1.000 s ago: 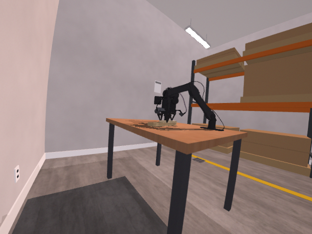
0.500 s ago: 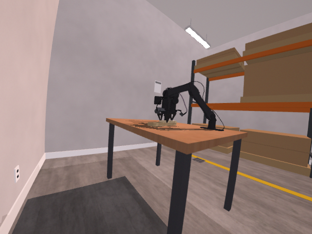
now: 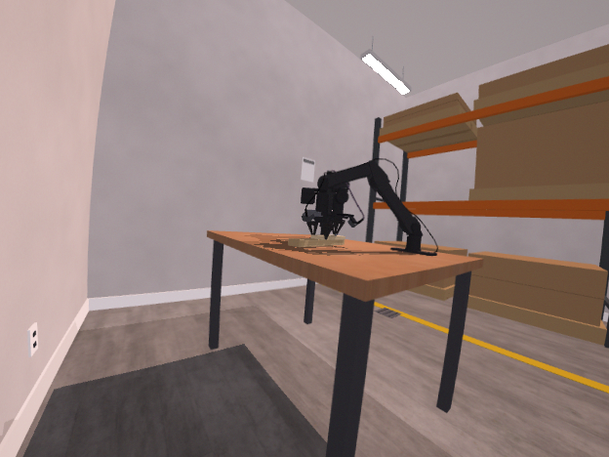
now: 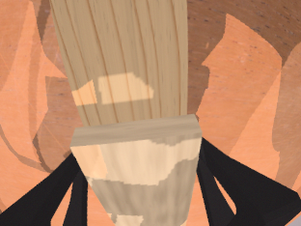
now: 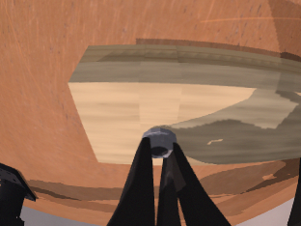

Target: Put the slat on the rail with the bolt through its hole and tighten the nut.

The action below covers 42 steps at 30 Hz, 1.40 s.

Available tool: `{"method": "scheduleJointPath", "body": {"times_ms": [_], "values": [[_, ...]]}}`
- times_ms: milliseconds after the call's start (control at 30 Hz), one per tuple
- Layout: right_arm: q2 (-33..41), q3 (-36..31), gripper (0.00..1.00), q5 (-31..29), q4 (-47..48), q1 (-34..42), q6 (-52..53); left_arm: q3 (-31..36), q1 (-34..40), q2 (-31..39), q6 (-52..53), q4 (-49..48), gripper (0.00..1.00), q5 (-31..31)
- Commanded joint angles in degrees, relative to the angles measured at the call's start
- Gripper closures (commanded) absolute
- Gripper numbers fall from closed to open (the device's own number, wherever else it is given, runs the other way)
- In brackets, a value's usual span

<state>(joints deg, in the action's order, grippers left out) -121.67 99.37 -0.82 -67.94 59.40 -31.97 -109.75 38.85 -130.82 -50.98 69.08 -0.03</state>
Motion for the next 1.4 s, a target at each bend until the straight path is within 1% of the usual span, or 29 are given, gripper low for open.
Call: {"method": "scheduleJointPath", "body": {"times_ms": [0,333,400,900,967,1367], "values": [[0.6,0.0,0.88,0.4,0.0,-0.3,10.6,-0.4,0.0,0.5,0.0,0.0,0.28,0.0],[0.6,-0.1,0.88,0.7,0.1,-0.3,33.0,-0.4,0.0,0.5,0.0,0.0,0.28,0.0],[0.6,-0.1,0.88,0.7,0.1,-0.3,33.0,-0.4,0.0,0.5,0.0,0.0,0.28,0.0],[0.7,-0.2,0.88,0.9,0.2,-0.4,67.0,-0.4,0.0,0.5,0.0,0.0,0.28,0.0],[0.7,-0.2,0.88,0.9,0.2,-0.4,67.0,-0.4,0.0,0.5,0.0,0.0,0.28,0.0],[0.8,-0.4,0.88,1.0,0.3,-0.5,94.2,-0.4,0.0,0.5,0.0,0.0,0.28,0.0]]}}
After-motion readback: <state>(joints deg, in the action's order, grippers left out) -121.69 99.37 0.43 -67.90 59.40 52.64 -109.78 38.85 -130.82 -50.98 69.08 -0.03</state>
